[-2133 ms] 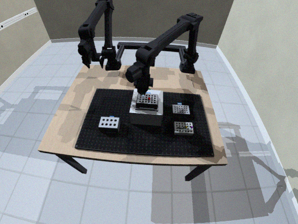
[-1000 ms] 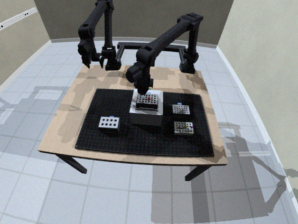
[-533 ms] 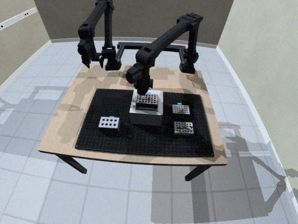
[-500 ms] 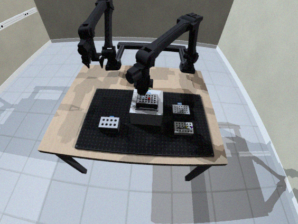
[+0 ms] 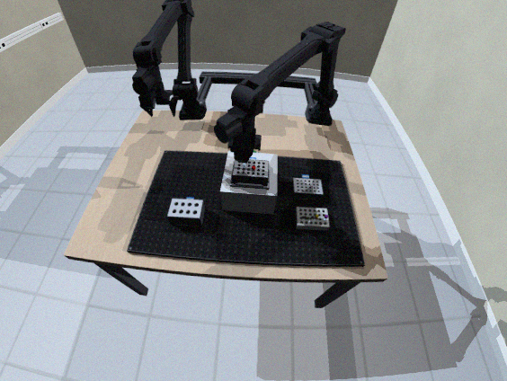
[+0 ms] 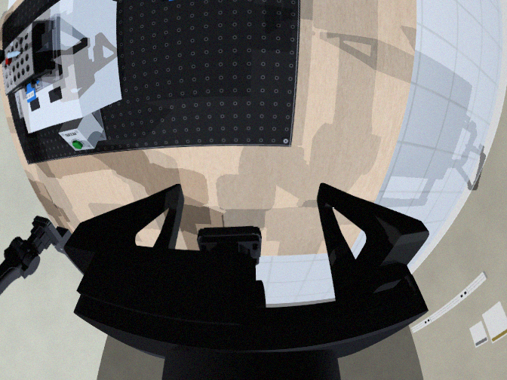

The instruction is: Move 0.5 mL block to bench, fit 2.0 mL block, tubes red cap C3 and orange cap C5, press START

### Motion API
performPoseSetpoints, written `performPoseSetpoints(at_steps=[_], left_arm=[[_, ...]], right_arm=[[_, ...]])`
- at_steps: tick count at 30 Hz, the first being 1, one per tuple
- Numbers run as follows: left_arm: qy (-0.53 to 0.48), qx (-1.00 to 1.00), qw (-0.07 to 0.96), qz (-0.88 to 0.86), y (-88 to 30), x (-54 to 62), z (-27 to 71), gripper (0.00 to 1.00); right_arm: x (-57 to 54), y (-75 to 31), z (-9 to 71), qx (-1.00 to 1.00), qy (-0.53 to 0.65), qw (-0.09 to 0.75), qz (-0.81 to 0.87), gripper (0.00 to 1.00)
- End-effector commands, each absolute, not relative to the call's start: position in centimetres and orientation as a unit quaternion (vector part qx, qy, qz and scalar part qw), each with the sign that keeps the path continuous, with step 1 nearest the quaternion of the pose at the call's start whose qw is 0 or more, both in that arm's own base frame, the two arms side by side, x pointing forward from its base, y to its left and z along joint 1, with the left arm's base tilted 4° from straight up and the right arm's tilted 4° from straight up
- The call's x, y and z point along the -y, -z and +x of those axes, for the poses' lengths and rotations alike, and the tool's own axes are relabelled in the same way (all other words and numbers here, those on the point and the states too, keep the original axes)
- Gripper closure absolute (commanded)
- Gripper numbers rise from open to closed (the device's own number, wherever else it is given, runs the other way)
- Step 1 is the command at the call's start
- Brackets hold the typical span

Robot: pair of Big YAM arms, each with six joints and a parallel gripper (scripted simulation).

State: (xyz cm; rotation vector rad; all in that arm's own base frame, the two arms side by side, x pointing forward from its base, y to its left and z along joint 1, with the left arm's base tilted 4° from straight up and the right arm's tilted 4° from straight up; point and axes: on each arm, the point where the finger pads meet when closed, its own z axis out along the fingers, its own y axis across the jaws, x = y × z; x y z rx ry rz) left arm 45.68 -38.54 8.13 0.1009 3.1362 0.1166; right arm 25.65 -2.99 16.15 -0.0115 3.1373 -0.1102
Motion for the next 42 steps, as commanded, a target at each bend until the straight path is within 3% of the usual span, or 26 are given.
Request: performPoseSetpoints(at_steps=[1, 42], left_arm=[[-0.012, -0.999, 0.035, 0.033, -11.4, 39.8, 47.5, 0.91], [-0.027, -0.999, 0.016, 0.040, -8.6, 40.2, 46.6, 0.91]], right_arm=[[3.0, -16.8, 26.4, -0.999, 0.033, 0.011, 0.002, 0.00], [3.1, -18.6, 27.8, -0.999, 0.035, 0.034, 0.003, 0.00]])
